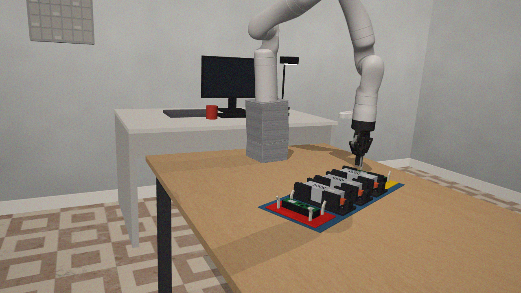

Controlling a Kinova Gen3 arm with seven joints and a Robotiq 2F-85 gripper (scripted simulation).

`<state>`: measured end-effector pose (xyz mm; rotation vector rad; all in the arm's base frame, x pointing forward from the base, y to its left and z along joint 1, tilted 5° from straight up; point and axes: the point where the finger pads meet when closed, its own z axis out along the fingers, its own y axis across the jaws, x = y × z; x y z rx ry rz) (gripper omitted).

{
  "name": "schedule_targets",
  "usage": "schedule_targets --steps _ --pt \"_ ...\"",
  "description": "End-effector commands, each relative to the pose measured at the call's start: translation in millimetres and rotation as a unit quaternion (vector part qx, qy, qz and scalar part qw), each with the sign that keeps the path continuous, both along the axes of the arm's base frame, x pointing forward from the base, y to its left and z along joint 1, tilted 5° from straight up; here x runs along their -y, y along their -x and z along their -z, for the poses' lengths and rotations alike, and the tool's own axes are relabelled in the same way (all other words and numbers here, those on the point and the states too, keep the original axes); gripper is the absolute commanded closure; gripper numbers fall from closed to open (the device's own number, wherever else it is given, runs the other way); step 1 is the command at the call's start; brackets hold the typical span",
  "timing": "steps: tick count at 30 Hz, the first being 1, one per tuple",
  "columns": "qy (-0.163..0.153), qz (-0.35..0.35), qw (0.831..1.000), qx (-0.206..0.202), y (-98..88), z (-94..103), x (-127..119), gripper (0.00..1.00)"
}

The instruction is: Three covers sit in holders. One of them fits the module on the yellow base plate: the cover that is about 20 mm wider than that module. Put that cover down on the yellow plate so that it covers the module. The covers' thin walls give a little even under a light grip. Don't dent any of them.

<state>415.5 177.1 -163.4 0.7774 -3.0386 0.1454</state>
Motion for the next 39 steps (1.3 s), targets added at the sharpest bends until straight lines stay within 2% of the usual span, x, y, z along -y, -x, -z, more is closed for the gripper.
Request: schedule_targets --steps 1,16,17,39 --pt "0.000 0.000 1.000 0.001 -0.7 -0.8 -0.5 1.00" --pt "0.000 0.000 1.000 0.001 -0.7 -0.8 -0.5 1.00" --pt "0.000 0.000 1.000 0.001 -0.7 -0.8 -0.5 0.00" --pt "0.000 0.000 1.000 0.001 -0.7 -0.8 -0.5 0.00"
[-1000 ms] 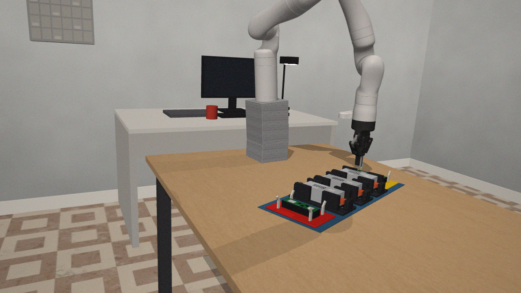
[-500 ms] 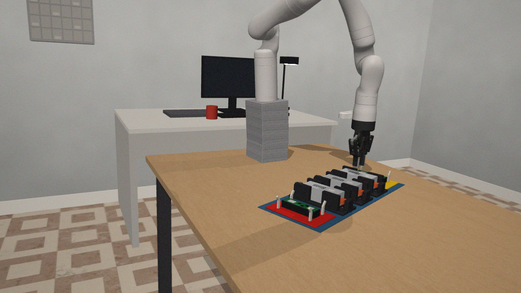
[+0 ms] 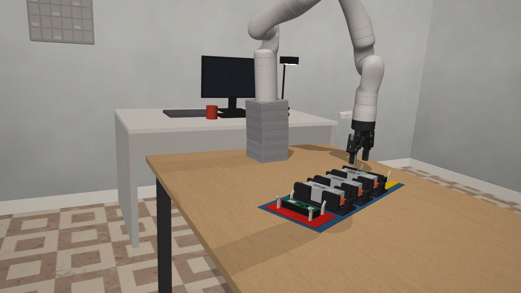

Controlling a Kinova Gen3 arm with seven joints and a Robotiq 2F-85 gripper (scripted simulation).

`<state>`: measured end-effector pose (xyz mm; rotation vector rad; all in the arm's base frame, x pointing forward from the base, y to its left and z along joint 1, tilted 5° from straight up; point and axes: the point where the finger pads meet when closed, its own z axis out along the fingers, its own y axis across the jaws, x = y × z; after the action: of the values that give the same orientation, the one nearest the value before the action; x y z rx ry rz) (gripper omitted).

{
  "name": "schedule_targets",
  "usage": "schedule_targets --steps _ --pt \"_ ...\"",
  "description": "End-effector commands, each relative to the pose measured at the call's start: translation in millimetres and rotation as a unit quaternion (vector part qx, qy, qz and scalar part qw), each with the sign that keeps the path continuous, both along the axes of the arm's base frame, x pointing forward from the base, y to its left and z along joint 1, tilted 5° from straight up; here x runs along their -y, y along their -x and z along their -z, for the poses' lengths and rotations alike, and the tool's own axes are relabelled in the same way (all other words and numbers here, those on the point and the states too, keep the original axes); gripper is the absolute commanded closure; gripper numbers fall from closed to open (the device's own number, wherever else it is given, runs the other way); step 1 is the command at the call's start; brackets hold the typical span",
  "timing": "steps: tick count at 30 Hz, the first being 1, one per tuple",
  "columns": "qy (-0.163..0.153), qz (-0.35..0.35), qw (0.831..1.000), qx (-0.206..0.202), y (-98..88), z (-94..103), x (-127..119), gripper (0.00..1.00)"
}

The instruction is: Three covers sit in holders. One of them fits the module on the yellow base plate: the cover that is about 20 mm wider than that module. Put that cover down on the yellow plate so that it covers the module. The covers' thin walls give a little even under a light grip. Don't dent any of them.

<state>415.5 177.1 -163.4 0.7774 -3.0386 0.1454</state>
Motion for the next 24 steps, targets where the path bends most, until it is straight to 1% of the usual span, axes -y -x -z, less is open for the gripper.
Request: schedule_targets --steps 1,11,21,24 --pt "0.000 0.000 1.000 0.001 -0.7 -0.8 -0.5 0.00" --pt "0.000 0.000 1.000 0.001 -0.7 -0.8 -0.5 0.00" --pt "0.000 0.000 1.000 0.001 -1.0 9.2 0.4 0.00" --pt "0.000 0.000 1.000 0.001 -1.0 9.2 0.4 0.00"
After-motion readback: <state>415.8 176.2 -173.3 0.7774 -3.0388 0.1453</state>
